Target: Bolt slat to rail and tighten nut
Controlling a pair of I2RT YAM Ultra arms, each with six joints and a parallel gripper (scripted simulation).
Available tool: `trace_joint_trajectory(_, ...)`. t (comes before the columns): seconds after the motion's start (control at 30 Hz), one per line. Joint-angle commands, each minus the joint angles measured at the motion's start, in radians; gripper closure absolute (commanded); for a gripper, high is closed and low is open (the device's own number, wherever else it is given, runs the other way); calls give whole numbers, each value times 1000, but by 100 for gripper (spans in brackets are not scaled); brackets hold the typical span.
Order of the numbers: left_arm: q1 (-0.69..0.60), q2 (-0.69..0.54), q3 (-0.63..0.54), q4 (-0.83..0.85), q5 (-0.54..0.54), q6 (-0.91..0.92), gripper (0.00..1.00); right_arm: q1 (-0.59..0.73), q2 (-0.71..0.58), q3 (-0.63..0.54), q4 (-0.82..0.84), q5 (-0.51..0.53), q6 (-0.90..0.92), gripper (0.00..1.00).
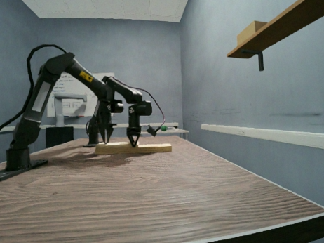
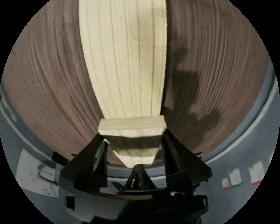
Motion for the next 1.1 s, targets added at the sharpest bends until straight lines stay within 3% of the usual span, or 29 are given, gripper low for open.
trace_joint_trajectory(0.0,0,-8,4,1,0,1,28,0,-8,4,2,0,0,86)
trace_joint_trajectory(0.9,0,-8,4,1,0,1,28,0,-8,4,3,0,0,88)
trace_joint_trajectory(1.07,0,-8,4,1,0,1,28,-2,-7,5,1,-3,132,88)
